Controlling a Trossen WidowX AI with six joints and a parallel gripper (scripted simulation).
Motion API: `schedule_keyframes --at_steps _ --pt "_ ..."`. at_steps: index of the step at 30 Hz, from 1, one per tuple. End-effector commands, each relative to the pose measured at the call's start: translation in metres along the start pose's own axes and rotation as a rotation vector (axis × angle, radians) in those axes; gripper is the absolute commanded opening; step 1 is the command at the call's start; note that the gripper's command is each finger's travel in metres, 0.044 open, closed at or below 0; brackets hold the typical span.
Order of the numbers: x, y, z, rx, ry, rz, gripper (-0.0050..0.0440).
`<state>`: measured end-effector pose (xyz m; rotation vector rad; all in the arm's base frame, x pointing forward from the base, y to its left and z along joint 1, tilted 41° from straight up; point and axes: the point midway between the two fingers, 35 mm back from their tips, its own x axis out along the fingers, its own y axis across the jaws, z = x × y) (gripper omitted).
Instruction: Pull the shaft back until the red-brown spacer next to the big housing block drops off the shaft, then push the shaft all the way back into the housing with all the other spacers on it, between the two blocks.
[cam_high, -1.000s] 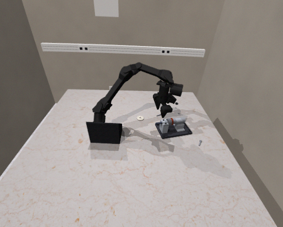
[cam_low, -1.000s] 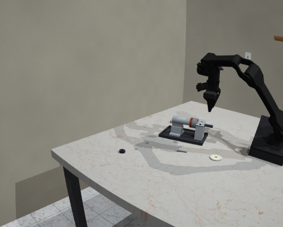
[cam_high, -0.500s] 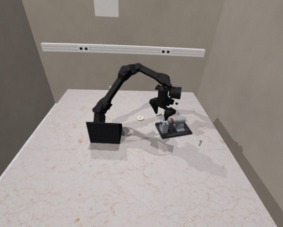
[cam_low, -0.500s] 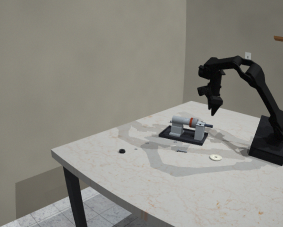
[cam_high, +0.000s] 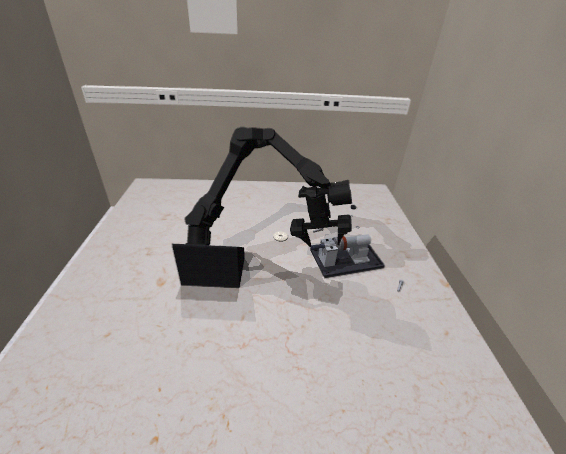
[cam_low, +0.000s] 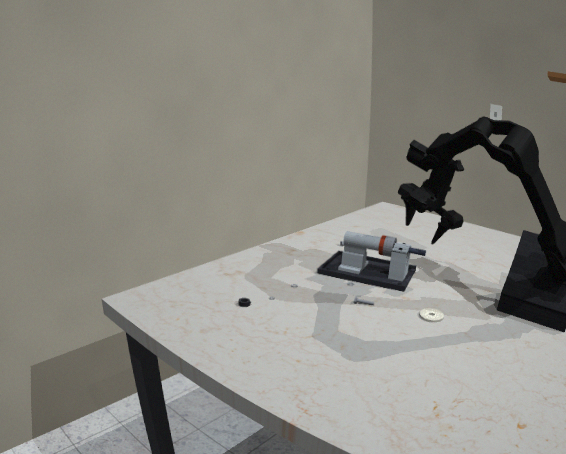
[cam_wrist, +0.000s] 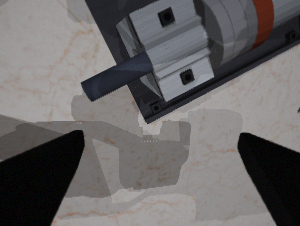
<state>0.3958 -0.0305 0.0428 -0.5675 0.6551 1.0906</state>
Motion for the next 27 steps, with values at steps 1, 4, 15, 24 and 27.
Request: schedule_keyframes --at_steps 1,4,15,24,27 --pt "-0.003 -0.002 0.004 -0.22 -0.023 -0.094 0.044" --pt "-0.002 -0.001 0.003 -0.274 -0.024 -0.109 0.044" --pt "0.009 0.016 0.0 -0.923 0.01 -0.285 0.044" --pt "0.011 0.033 0.002 -1.341 0.079 -0.402 0.044" --pt "0.011 0.043 0.003 -1.492 0.112 -0.439 0.044"
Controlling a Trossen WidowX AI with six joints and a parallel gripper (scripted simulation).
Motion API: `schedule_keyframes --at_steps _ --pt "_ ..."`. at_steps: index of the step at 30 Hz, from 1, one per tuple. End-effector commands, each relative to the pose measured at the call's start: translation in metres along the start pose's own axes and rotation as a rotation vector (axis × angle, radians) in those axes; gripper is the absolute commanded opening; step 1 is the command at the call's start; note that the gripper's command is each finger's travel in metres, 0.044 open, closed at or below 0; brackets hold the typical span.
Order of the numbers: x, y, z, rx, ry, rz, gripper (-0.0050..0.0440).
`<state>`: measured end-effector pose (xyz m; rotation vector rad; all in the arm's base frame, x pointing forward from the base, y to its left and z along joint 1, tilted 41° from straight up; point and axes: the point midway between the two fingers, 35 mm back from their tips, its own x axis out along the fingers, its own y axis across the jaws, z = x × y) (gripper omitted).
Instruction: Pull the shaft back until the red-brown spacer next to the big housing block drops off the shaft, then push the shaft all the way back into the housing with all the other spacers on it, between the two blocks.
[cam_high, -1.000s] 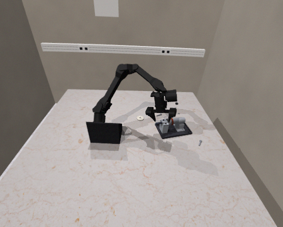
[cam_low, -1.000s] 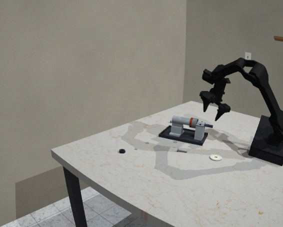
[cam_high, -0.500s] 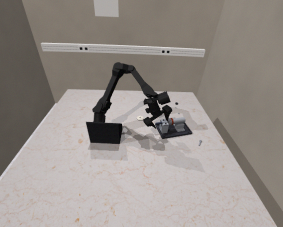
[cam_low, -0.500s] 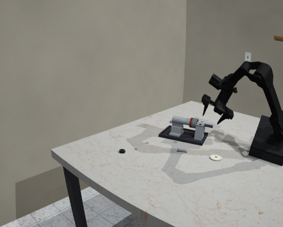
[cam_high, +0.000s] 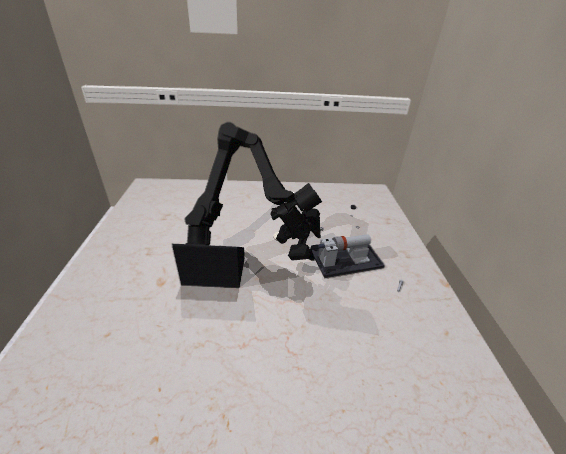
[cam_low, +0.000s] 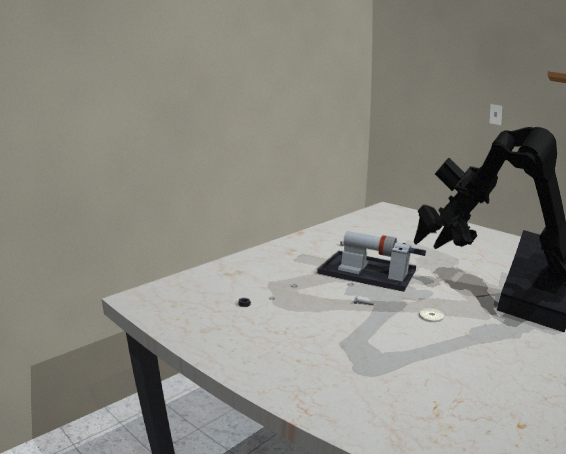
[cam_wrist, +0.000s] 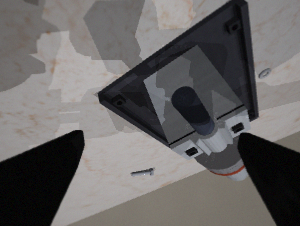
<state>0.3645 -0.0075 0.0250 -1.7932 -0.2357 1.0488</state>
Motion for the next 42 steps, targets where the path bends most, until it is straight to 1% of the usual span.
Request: schedule_keyframes --at_steps 1,9,13,34,42 --pt "-0.007 -0.006 0.006 -0.206 0.058 -0.054 0.044" --pt "-0.016 -0.013 0.02 -0.568 0.148 -0.108 0.044" --pt "-0.016 -0.013 0.023 -0.609 0.156 -0.112 0.044" --pt "-0.016 -0.013 0.02 -0.612 0.161 -0.11 0.044" --pt "-0.004 -0.014 0.017 -0.609 0.161 -0.105 0.044"
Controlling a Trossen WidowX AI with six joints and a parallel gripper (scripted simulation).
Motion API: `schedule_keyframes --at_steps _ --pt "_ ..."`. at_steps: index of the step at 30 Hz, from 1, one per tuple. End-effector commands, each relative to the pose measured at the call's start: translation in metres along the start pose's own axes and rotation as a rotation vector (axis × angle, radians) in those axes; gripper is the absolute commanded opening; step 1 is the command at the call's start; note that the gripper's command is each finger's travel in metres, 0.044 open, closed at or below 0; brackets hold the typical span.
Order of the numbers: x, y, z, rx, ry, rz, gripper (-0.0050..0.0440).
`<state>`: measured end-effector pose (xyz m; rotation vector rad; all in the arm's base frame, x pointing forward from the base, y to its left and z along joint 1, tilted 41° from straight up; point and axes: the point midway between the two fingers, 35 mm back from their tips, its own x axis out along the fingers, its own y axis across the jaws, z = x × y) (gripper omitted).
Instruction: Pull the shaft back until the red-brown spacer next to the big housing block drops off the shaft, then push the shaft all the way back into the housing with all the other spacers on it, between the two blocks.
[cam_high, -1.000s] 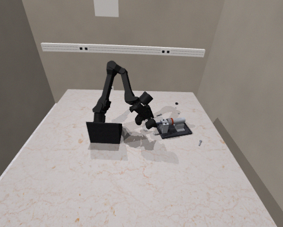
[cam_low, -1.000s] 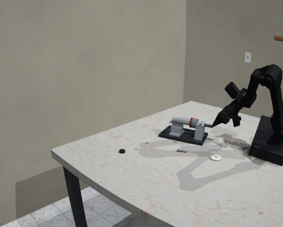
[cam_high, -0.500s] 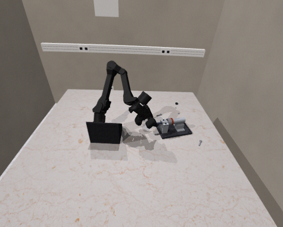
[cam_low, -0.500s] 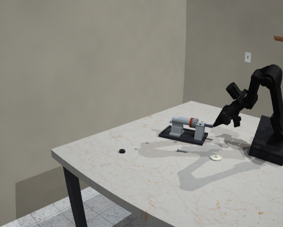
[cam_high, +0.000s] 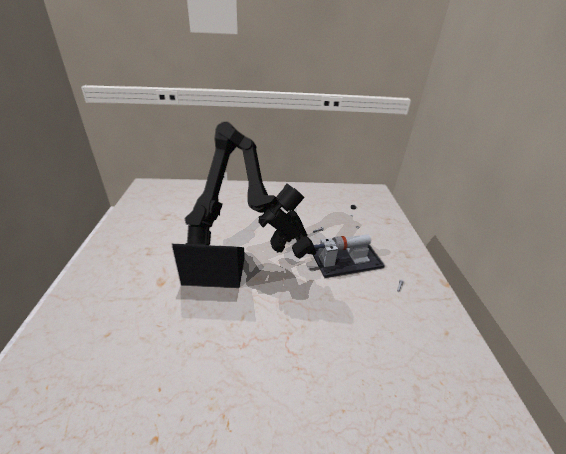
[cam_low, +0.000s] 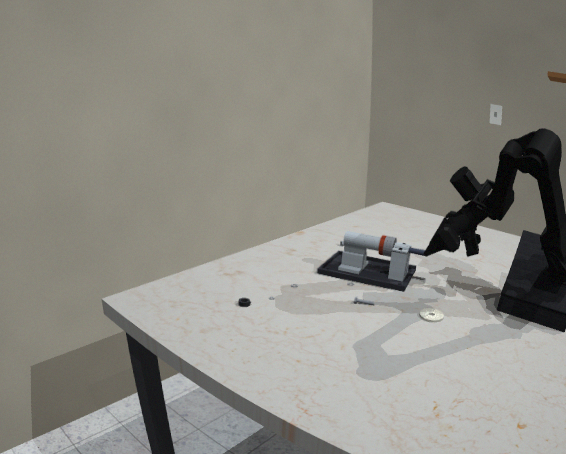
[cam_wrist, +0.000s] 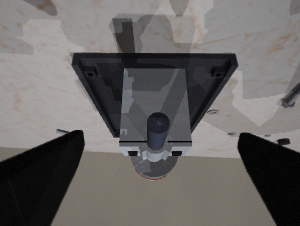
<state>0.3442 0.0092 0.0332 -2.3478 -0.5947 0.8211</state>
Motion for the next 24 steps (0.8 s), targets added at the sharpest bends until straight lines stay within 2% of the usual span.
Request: schedule_keyframes --at_steps 1,24 --pt "0.006 0.001 -0.009 -0.013 0.018 0.002 0.044" --pt "0.037 0.0 -0.01 -0.019 0.027 0.007 0.044"
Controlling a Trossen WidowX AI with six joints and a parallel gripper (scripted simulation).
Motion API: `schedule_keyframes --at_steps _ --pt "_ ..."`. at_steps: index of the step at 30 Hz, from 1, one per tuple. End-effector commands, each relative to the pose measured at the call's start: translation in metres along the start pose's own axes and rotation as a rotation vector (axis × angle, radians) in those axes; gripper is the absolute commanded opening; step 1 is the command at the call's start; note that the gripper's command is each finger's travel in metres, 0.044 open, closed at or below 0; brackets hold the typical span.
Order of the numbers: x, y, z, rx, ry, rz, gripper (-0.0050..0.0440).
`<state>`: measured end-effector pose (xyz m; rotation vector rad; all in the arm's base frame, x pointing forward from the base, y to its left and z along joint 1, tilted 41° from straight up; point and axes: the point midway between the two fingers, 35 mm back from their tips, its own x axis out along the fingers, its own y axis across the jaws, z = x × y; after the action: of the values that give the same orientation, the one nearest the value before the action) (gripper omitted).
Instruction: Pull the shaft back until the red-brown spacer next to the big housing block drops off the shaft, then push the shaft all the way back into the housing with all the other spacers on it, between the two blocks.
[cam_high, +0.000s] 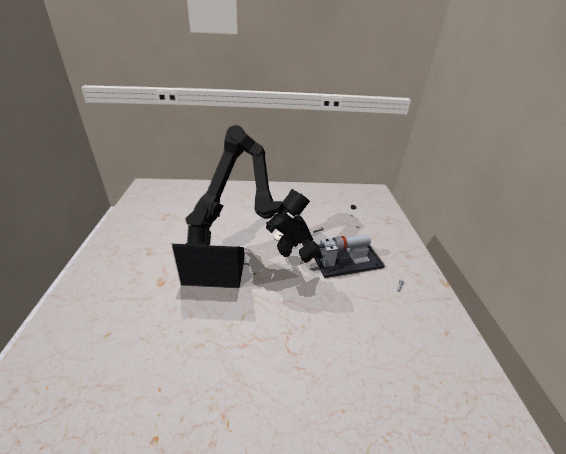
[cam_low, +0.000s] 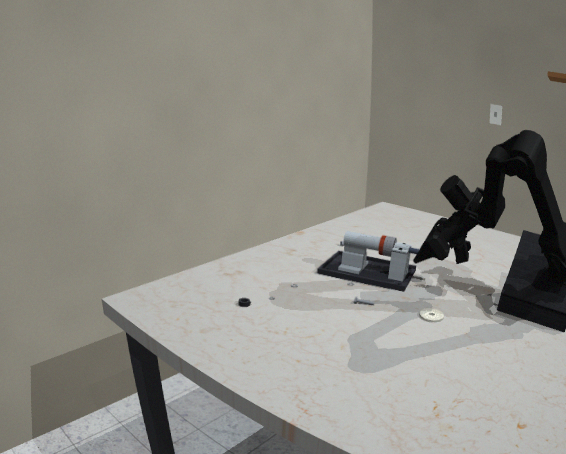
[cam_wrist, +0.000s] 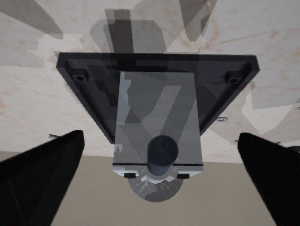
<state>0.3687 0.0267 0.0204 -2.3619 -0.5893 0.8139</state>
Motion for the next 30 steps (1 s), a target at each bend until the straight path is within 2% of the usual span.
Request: schedule_keyframes --at_steps 1,30 --pt "0.0051 -0.0002 -0.0082 -0.009 0.02 0.0 0.044" --pt "0.0031 -0.0012 -0.0077 -0.012 0.021 -0.001 0.044"
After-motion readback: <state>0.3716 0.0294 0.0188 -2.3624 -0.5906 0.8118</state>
